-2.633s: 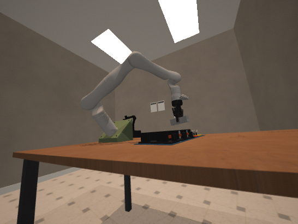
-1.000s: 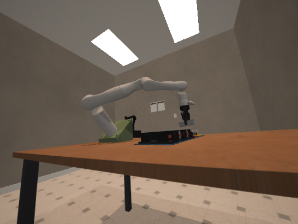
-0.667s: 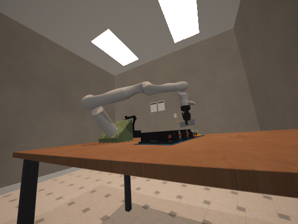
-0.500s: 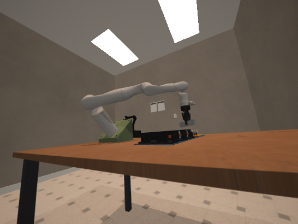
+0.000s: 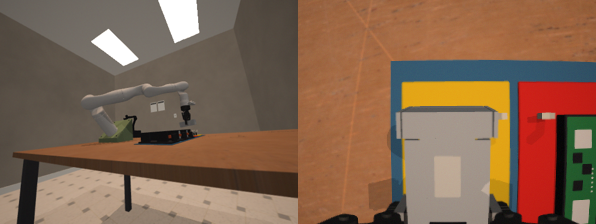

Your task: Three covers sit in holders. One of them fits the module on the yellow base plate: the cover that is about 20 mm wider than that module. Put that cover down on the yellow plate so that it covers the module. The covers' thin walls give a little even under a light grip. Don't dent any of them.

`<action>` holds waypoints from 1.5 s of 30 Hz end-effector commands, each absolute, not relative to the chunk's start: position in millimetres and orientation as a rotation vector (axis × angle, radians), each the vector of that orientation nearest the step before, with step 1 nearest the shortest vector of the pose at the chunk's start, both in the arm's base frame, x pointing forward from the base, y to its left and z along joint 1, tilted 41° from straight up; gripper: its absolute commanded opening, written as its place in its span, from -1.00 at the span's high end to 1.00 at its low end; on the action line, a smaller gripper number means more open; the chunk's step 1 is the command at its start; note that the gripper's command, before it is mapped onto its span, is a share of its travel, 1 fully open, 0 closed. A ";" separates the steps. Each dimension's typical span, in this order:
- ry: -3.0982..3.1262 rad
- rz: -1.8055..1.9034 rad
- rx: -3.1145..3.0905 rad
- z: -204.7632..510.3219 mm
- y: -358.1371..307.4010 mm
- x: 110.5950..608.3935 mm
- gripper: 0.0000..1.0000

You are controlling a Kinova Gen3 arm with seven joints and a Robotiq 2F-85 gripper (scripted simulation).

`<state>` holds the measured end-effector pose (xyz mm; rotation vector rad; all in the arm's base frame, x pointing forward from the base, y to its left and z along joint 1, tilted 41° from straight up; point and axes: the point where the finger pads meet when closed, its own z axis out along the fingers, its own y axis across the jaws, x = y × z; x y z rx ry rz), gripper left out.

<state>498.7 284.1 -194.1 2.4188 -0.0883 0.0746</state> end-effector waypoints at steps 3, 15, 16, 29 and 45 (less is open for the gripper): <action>-0.088 0.076 2.419 -191.4 284.1 498.9 1.00; -0.088 0.076 2.419 -190.7 283.4 498.7 1.00; -0.088 0.076 2.419 -190.6 283.3 498.6 1.00; -0.088 0.076 2.419 -192.0 280.5 498.4 1.00; -0.088 0.075 2.419 -201.0 270.7 498.4 1.00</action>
